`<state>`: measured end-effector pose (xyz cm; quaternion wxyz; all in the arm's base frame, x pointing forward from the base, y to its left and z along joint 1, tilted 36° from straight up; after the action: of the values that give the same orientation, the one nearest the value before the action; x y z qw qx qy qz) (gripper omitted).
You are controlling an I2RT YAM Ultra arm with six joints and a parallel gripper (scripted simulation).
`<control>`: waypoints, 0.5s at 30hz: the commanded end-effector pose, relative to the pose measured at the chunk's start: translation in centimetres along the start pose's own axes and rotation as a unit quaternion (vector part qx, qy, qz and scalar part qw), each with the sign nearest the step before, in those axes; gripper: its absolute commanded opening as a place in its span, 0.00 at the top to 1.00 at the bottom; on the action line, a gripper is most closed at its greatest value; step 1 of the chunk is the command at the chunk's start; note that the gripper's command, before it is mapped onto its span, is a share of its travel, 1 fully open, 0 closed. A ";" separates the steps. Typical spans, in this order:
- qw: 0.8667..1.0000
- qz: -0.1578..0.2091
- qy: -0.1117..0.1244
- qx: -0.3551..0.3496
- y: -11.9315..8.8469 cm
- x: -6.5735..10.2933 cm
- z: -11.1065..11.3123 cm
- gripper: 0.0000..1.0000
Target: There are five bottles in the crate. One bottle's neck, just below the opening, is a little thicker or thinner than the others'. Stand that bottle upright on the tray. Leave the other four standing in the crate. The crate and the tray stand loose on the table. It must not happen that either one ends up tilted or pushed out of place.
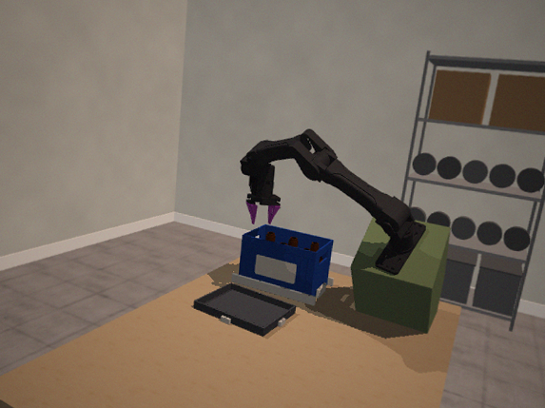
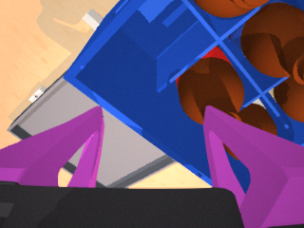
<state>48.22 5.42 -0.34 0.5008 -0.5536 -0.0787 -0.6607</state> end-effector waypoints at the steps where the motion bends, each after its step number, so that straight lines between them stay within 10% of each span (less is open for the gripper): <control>1: 1.000 -0.021 0.013 0.001 0.8 2.6 -0.1 0.39; 10: 1.000 -0.021 0.013 0.001 0.8 2.6 -0.1 0.39; 11: 1.000 -0.021 0.013 0.001 0.8 2.6 -0.1 1.00; 15: 1.000 -0.021 0.013 0.001 0.8 2.6 -0.1 1.00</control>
<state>48.10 5.43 -0.29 0.5020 -0.5552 -0.0777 -0.6585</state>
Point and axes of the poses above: the point where the finger pads meet when closed, its own x axis back along the fingers, its own z axis across the jaws, y = z × x, the point moved 5 cm from there along x, back along the fingers, and after that the axes turned 8 degrees about -x, right-handed, at the moved point
